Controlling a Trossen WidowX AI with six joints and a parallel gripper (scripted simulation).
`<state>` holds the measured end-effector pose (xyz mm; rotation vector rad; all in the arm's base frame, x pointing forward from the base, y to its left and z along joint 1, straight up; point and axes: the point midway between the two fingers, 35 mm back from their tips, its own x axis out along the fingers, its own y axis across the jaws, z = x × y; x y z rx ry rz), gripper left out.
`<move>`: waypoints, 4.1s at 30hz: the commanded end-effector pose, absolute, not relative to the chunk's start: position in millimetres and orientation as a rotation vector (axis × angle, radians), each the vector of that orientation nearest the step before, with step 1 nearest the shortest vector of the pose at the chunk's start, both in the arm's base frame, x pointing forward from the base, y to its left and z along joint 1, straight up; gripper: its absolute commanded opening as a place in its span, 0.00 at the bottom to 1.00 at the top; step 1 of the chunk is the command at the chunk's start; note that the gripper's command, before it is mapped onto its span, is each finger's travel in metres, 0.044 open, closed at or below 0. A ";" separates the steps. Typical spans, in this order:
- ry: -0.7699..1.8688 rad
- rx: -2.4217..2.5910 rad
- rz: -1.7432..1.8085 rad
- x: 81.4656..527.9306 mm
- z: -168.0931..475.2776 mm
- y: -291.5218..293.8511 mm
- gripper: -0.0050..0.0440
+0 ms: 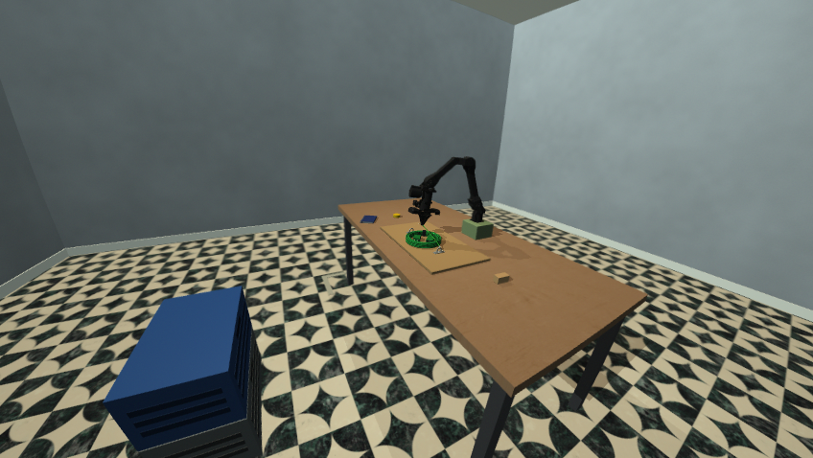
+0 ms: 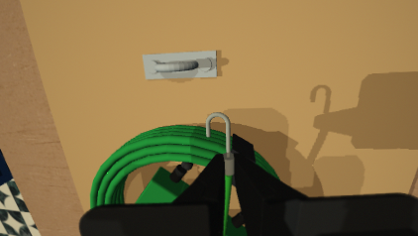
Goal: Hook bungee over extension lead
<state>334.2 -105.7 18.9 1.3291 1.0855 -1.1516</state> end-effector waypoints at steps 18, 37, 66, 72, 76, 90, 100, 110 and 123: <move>1.033 1.323 -1.130 345.4 22.4 -148.3 0.00; 1.023 1.323 -1.125 345.7 24.5 -153.7 0.00; 1.050 1.328 -1.105 345.3 23.1 -142.3 0.00; 1.047 1.331 -1.108 344.9 17.3 -144.5 0.00; 1.044 1.335 -1.113 344.0 8.3 -147.9 0.00; 1.033 1.347 -1.127 340.3 -17.2 -158.1 0.00; 1.027 1.357 -1.126 338.4 -26.0 -159.7 0.00; 1.032 1.361 -1.095 344.3 -17.3 -151.6 0.00; 1.031 1.363 -1.094 344.5 -16.4 -152.1 0.00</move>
